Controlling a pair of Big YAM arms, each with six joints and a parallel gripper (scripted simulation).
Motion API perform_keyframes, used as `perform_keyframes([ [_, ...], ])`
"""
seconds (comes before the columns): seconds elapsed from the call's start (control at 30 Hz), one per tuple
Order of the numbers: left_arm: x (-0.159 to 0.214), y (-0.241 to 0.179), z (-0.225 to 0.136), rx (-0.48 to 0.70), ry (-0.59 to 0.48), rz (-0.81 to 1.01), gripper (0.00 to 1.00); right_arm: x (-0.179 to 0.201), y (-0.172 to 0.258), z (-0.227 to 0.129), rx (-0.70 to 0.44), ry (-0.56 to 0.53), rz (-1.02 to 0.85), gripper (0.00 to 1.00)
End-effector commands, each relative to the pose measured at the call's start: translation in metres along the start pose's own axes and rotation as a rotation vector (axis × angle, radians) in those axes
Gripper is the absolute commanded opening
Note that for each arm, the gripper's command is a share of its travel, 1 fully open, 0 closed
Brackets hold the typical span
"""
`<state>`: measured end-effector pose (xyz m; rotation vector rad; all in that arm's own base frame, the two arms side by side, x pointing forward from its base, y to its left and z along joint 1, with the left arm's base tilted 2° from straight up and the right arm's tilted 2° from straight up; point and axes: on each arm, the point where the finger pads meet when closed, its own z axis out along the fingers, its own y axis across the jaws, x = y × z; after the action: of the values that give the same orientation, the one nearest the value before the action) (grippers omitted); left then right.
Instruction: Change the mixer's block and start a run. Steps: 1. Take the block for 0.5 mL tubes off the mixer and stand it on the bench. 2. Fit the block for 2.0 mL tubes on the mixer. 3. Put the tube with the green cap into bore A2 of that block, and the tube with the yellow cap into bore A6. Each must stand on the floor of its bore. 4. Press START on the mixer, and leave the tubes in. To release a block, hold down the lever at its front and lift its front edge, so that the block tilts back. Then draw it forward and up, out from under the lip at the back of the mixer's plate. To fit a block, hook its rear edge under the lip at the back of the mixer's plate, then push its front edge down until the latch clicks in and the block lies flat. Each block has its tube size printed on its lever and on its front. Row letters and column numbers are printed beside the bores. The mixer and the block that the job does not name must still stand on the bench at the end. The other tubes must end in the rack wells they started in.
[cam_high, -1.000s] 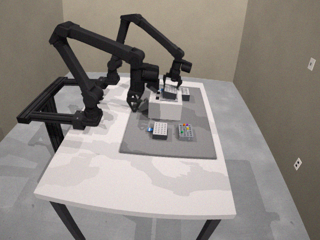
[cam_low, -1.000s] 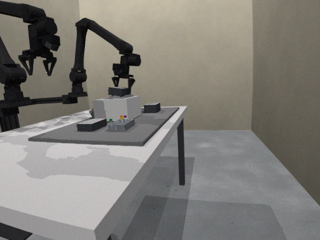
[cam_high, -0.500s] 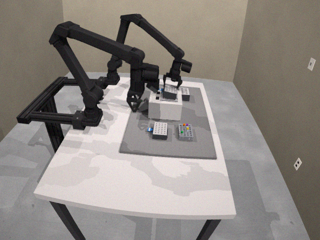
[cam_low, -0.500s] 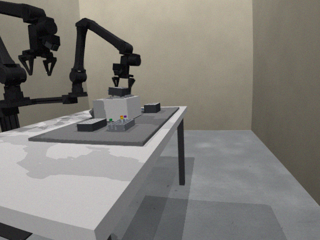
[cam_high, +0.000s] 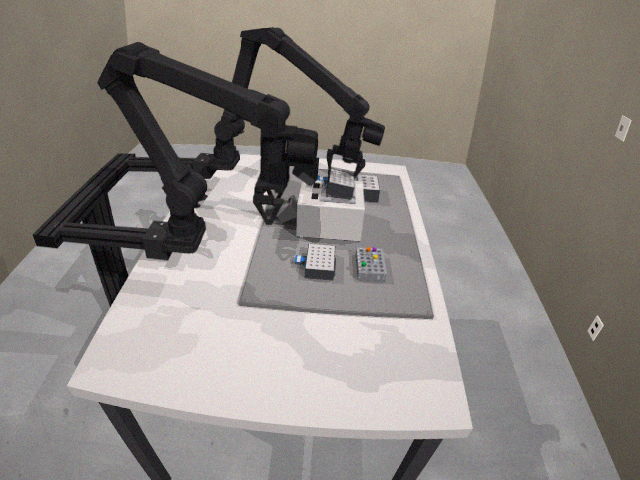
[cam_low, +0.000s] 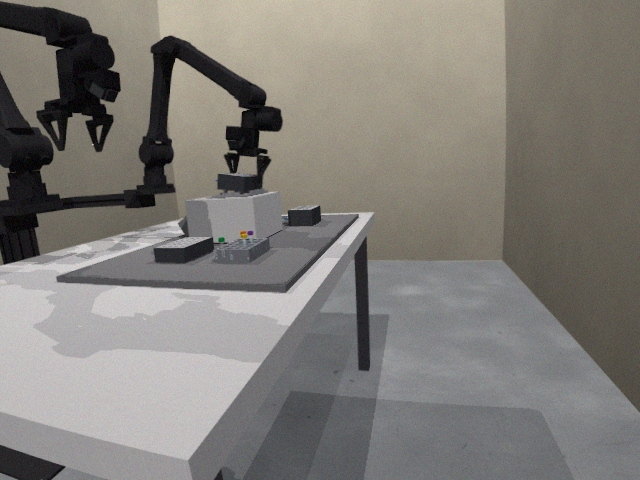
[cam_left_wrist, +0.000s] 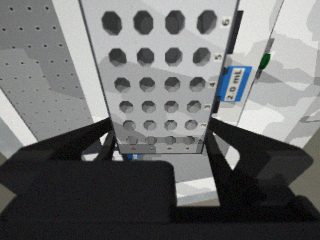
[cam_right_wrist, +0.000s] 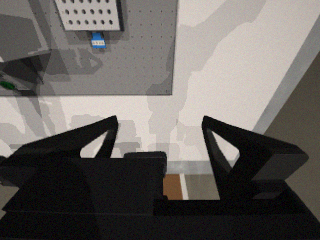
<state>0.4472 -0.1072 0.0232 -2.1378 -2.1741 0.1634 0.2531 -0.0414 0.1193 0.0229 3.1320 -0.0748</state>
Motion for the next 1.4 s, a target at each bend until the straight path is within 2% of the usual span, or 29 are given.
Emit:
perform_keyframes([
  [0.0,-0.007,0.025,-0.053,-0.106,-0.035,0.008,0.00,-0.013,-0.001,-0.014,0.007,-0.030,-0.016,1.00],
  [0.5,-0.002,0.006,-0.033,-0.057,-0.024,0.005,0.00,-0.013,-0.001,-0.015,0.006,-0.031,-0.016,1.00],
  [0.97,-0.009,0.029,-0.056,-0.119,-0.039,0.007,0.00,-0.013,-0.001,-0.016,0.006,-0.032,-0.016,1.00],
  [1.37,-0.009,0.032,-0.059,-0.129,-0.040,0.007,0.00,-0.013,-0.001,-0.016,0.005,-0.032,-0.016,1.00],
])
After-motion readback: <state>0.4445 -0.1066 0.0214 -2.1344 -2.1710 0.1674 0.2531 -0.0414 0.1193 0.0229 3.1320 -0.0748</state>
